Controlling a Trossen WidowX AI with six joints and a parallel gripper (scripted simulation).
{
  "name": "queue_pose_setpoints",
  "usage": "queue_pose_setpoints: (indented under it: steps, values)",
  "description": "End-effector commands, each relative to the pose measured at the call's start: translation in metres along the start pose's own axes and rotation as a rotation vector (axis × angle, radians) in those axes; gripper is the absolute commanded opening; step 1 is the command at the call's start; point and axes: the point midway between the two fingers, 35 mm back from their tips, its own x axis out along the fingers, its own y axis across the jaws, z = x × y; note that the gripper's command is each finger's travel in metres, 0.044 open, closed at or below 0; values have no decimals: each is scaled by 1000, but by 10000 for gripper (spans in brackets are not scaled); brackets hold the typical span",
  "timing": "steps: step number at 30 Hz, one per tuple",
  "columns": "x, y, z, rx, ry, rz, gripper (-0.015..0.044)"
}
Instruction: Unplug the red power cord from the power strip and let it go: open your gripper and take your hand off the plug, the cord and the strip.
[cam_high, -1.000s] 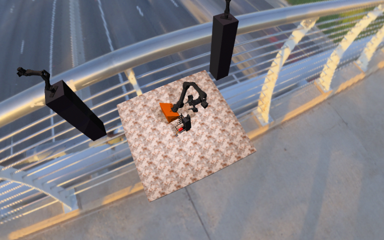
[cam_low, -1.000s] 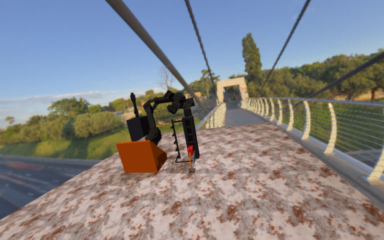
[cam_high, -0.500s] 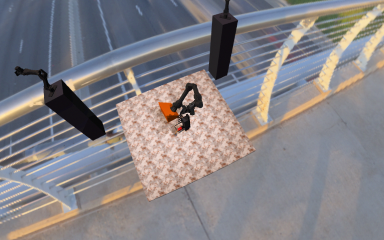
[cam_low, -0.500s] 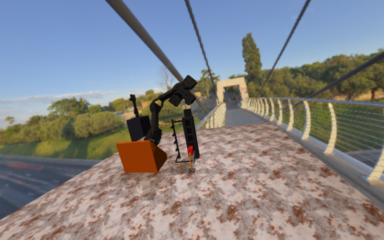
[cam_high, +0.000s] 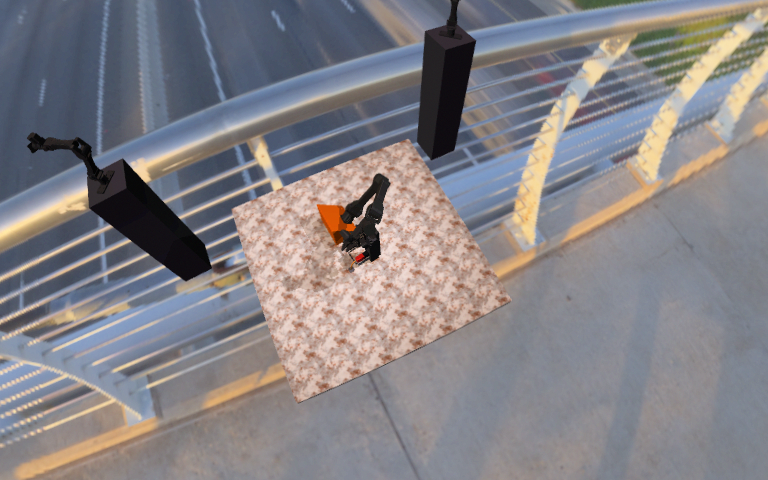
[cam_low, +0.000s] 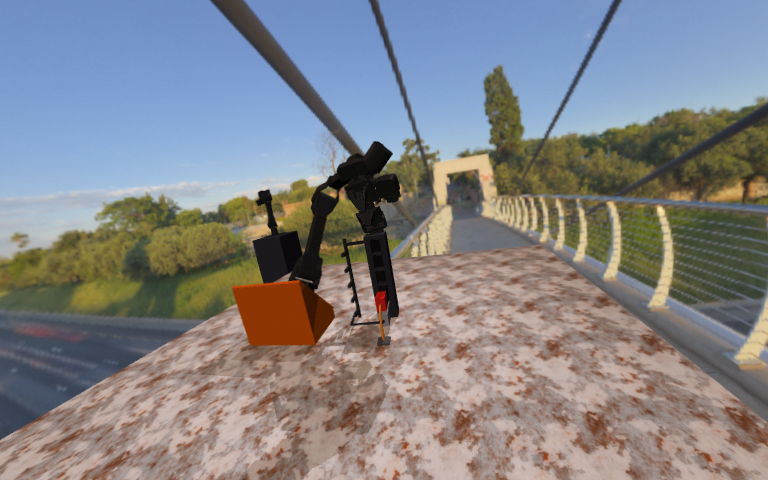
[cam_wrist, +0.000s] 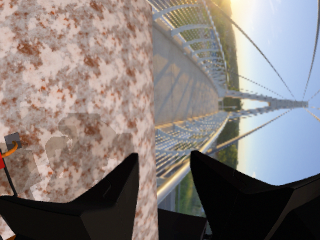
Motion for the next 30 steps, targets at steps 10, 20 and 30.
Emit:
queue_pose_setpoints:
  steps: [10,20,30]
  values:
    - [86,127,-30,1106,608,641,160]
    - [89,162,-35,1388,924,687,160]
    - [89,162,-35,1388,924,687,160]
